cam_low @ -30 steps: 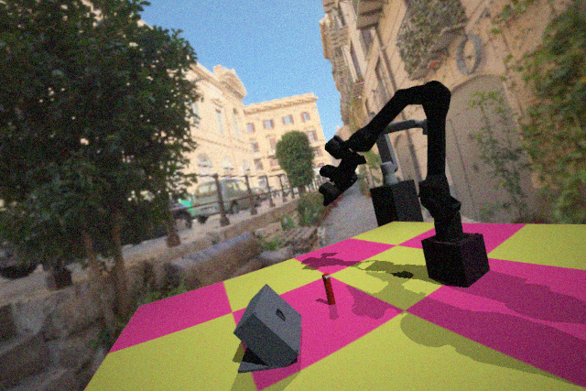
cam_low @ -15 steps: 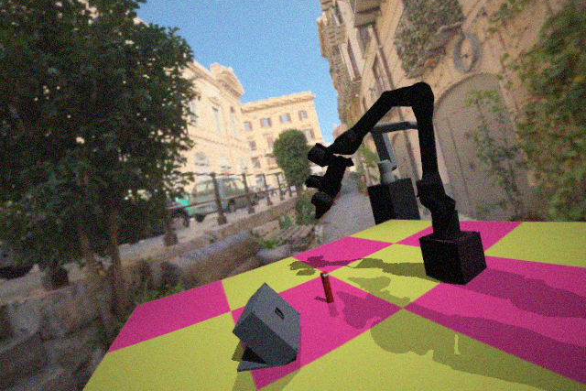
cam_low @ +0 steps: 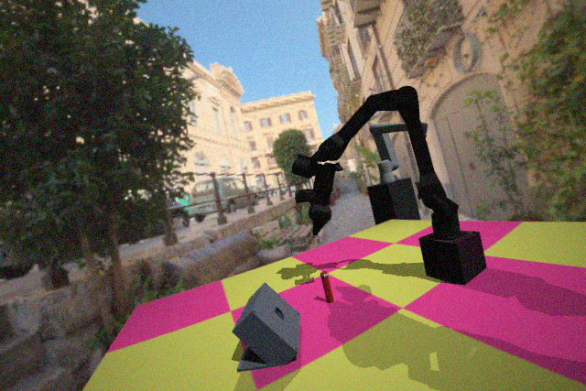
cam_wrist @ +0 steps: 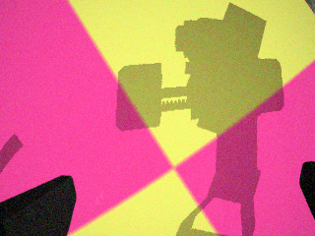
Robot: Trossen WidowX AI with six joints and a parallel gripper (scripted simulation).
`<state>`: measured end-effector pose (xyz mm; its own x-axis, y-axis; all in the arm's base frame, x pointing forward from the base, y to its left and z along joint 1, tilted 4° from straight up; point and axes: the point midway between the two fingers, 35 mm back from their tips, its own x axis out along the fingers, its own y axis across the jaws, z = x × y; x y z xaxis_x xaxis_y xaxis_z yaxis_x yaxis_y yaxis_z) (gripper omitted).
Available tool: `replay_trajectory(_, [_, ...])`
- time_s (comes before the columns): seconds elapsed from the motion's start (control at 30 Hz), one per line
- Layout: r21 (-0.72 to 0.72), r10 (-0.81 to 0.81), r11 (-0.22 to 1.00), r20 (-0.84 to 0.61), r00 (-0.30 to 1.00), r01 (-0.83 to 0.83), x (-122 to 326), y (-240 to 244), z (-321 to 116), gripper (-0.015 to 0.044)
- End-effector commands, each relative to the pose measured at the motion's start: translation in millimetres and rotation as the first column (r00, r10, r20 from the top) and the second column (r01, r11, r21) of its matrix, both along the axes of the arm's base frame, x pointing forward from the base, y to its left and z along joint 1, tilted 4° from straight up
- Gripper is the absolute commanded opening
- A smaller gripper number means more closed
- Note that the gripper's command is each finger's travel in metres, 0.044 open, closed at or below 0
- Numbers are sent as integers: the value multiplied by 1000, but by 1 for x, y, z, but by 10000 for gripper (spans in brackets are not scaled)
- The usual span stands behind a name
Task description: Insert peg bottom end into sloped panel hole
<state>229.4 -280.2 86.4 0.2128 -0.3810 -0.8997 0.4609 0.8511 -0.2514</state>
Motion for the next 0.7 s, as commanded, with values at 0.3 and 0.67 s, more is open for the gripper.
replay_trajectory(0.3, [133,246,964,-104,964,-232,39,45,-23,440])
replay_trajectory(0.67, [265,454,876,-178,873,-402,62,90,-44,440])
